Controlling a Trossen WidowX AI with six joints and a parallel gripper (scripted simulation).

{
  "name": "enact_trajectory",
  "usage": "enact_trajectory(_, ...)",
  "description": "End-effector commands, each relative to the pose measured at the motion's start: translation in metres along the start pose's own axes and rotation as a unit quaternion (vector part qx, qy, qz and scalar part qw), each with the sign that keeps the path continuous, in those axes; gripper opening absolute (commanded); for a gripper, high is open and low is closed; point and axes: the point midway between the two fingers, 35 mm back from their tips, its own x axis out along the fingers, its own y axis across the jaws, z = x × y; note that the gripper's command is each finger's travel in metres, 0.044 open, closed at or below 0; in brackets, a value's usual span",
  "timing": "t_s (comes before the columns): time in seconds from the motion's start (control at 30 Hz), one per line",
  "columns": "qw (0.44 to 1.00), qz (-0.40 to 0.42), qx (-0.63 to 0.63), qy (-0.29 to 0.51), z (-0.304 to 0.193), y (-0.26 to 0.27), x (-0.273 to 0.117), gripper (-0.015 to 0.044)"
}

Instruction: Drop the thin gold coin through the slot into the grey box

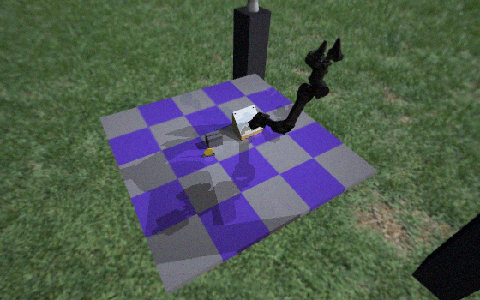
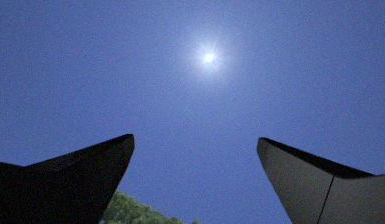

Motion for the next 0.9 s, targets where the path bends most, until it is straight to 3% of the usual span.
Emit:
enact_trajectory(0.0, 1.000, 0.000, 0.003, -0.001, 0.002, 0.000, 0.000, 0.0374)
enact_trajectory(0.27, 0.986, -0.002, 0.144, -0.087, 0.073, -0.002, 0.012, 0.0164)
enact_trajectory(0.53, 0.901, 0.001, 0.358, -0.245, 0.183, -0.040, 0.011, 0.0161)
enact_trajectory(0.87, 0.684, 0.063, 0.565, -0.457, 0.310, -0.133, -0.037, 0.0161)
